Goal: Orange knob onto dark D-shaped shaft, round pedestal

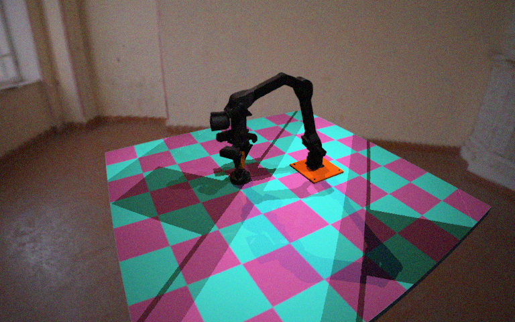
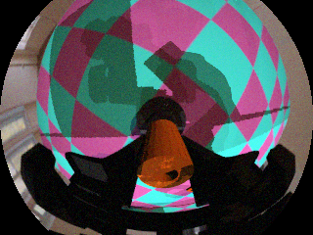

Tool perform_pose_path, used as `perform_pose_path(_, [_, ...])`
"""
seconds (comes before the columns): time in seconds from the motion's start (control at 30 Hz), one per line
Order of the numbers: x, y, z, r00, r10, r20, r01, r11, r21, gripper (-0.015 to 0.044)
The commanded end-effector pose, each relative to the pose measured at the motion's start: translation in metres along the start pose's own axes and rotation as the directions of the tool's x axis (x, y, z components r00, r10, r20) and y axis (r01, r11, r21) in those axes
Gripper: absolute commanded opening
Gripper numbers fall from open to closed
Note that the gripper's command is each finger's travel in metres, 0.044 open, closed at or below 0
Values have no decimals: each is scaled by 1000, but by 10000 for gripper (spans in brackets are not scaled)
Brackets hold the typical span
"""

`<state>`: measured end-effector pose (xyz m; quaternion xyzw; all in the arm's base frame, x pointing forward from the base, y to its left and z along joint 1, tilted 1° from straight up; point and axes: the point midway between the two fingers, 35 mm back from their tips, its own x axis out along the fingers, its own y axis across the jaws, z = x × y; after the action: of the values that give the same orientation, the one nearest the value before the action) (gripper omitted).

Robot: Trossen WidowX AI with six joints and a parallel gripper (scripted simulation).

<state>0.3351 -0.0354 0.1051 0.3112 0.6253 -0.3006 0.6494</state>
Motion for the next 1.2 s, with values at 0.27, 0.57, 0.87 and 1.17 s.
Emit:
perform_pose_path(0.27, [0,0,0,1000,-2,-1,2,1000,-6,0])
perform_pose_path(0.57, [-7,-1,-2,1000,-2,-1,2,999,43,0])
perform_pose_path(0.87, [-4,0,0,1000,-2,-1,2,995,95,0])
perform_pose_path(1.17, [-1,1,1,1000,-2,-1,2,995,95,0])
